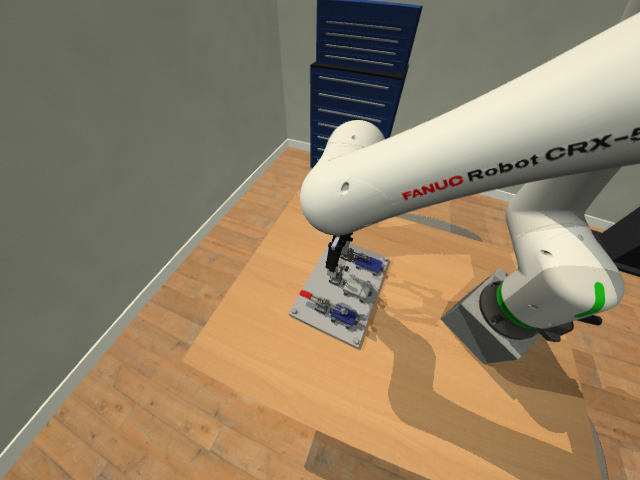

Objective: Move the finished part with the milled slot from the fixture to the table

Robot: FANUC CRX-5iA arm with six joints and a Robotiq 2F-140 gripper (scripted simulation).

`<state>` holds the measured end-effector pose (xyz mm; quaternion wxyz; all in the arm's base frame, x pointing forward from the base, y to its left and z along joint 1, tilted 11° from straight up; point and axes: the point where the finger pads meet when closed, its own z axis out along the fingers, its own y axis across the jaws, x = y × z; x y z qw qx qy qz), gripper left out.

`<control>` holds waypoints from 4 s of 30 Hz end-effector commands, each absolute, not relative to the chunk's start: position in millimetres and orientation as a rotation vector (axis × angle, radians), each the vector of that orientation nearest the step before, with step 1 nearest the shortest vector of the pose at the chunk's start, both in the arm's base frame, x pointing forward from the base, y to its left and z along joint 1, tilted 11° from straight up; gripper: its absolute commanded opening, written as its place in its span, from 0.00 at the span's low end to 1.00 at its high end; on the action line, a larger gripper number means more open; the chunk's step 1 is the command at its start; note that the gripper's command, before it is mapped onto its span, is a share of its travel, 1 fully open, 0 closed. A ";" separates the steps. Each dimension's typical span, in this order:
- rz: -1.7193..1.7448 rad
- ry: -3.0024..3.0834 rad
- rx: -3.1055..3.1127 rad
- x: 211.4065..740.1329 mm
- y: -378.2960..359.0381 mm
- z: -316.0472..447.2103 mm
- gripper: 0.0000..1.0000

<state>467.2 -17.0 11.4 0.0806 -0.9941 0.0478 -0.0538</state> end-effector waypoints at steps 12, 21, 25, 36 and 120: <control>-0.161 0.143 -2.972 445.6 -14.8 9.3 0.58; -0.161 0.143 -2.972 415.4 -11.6 6.3 0.58; -0.161 0.143 -2.972 403.6 -10.3 5.1 0.58; -0.161 0.143 -2.972 388.8 -8.7 3.6 0.58; -0.161 0.143 -2.972 393.6 0.0 -50.5 0.58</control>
